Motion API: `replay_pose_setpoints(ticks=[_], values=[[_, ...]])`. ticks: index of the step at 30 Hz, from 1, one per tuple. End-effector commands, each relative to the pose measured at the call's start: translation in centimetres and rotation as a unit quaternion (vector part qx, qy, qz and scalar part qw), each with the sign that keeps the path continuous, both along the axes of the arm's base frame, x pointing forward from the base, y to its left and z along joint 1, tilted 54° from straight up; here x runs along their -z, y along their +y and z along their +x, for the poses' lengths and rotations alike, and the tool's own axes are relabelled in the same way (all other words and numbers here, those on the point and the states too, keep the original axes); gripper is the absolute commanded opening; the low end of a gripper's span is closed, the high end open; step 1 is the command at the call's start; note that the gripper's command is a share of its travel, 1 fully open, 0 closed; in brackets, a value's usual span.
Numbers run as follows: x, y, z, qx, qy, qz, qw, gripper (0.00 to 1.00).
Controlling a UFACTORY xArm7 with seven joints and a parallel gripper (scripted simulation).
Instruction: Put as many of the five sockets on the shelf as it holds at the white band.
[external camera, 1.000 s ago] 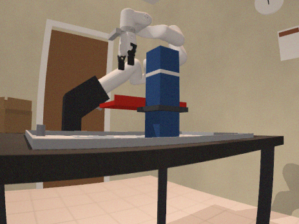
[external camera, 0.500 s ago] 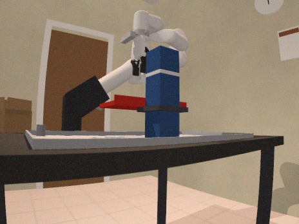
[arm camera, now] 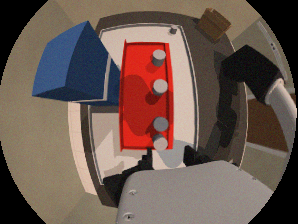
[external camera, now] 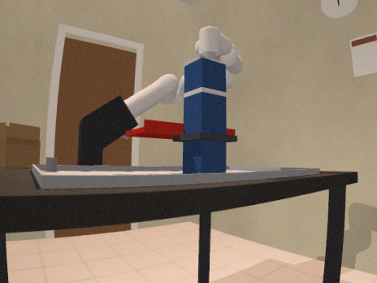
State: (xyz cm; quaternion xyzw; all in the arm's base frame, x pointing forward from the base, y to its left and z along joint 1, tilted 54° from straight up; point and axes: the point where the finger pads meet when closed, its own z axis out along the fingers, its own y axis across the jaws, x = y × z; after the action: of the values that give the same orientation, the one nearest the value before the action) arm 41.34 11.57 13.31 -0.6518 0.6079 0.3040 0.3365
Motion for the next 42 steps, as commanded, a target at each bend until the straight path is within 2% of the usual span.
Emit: replay_pose_setpoints(ticks=[1,9,20,32,42], values=[[-0.1,-0.1,0.3,0.005,-0.001,-0.002,1.000,0.61],[0.0,0.0,0.3,0.005,-0.001,-0.002,1.000,0.61],[1.5,2.1,0.5,0.005,-0.001,-0.002,1.000,0.61],[1.7,2.4,0.5,0.005,-0.001,-0.002,1.000,0.61],[2.9,4.0,0.6,0.005,-0.001,-0.002,1.000,0.61]])
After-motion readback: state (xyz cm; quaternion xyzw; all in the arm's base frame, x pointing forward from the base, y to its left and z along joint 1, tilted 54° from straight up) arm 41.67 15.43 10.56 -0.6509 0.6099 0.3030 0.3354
